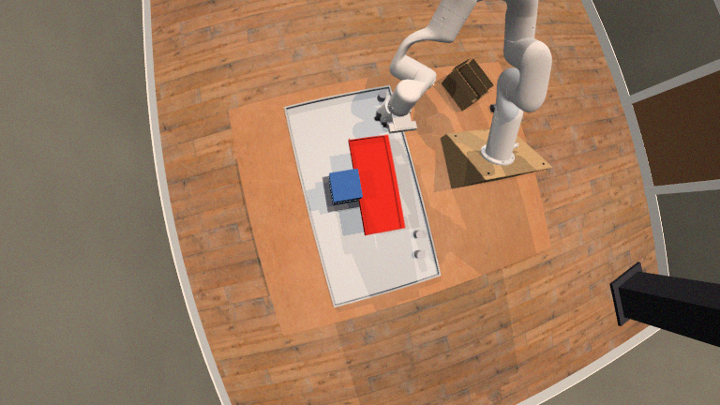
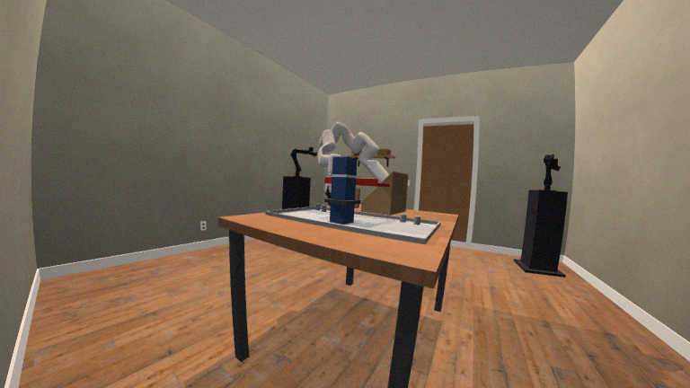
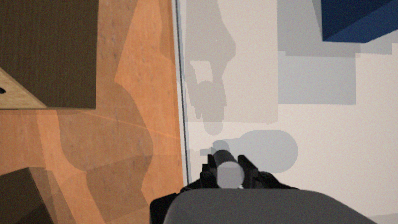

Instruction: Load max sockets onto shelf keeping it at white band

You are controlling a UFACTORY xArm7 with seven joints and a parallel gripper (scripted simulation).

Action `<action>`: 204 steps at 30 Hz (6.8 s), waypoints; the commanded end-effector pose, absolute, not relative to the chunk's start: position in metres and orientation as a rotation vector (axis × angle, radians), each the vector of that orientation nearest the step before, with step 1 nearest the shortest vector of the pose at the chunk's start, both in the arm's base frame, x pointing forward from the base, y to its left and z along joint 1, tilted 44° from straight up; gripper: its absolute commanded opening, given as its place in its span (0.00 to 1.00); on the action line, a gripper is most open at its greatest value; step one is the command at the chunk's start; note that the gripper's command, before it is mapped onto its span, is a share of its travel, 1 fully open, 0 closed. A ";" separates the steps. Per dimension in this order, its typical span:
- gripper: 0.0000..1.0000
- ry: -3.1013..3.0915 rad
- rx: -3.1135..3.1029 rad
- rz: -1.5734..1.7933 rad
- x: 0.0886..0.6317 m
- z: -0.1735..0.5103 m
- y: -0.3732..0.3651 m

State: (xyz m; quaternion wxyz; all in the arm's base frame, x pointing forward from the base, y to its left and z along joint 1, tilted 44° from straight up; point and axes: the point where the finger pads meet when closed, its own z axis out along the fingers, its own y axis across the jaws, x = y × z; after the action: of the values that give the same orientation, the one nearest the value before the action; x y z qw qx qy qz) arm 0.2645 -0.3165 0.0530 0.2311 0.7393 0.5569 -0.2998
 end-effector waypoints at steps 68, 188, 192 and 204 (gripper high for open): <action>0.00 1.532 2.030 -0.821 0.257 0.137 -0.228; 0.00 1.532 2.030 -0.820 0.434 0.044 -0.029; 0.00 1.532 2.030 -0.821 0.434 0.042 -0.031; 0.00 1.532 2.030 -0.821 0.430 0.024 -0.049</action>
State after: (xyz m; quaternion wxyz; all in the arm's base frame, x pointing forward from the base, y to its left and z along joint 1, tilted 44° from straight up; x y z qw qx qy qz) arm 0.4282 -0.0485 0.0253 0.2311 0.7390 0.5562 -0.3019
